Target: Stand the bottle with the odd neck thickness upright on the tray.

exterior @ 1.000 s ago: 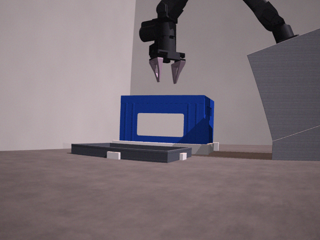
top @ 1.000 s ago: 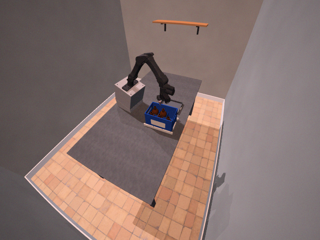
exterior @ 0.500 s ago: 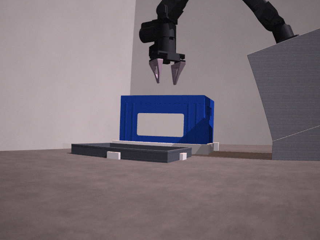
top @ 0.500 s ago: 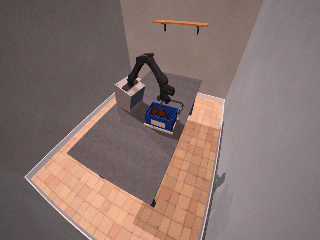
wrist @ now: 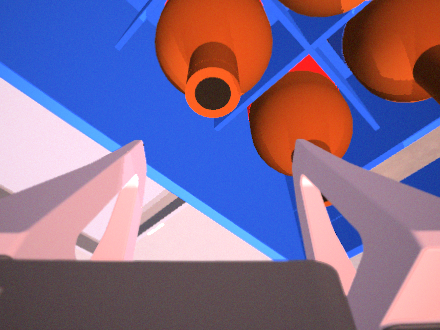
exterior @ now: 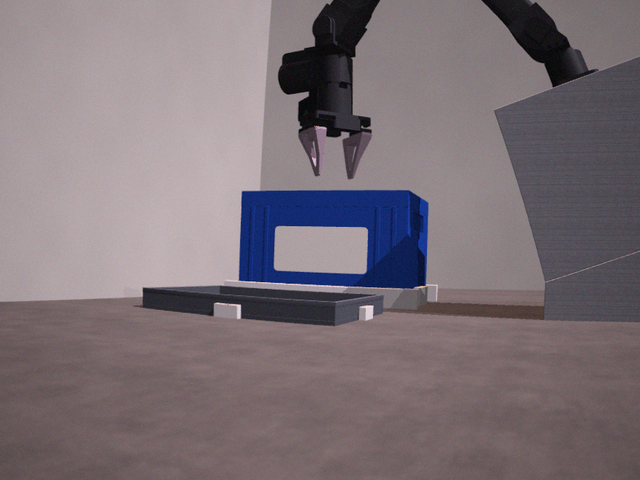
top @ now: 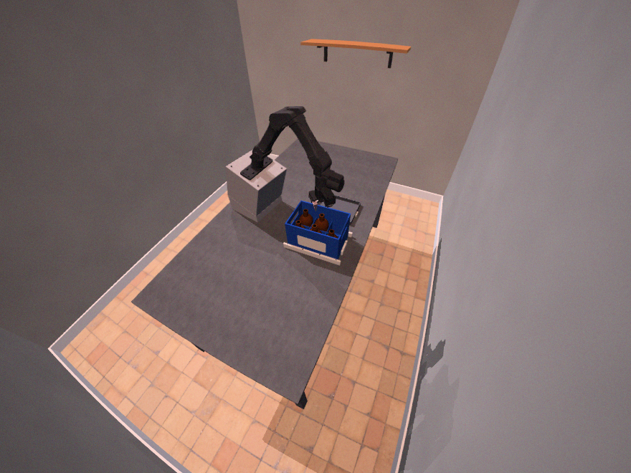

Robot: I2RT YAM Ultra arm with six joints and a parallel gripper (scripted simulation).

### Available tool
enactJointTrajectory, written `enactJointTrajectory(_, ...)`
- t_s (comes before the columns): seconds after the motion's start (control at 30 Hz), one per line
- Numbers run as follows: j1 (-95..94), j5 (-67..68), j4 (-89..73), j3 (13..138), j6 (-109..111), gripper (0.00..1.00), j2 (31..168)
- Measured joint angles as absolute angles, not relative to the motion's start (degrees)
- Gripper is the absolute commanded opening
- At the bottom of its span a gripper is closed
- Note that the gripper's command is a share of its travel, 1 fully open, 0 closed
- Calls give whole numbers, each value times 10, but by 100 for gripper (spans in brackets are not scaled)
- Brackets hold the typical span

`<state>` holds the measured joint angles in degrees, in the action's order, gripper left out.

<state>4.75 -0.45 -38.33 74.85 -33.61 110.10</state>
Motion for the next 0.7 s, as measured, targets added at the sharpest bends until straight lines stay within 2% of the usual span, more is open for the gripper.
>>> enactJointTrajectory(0.7, 48, -4, -346, 745, -336, 61, 1129)
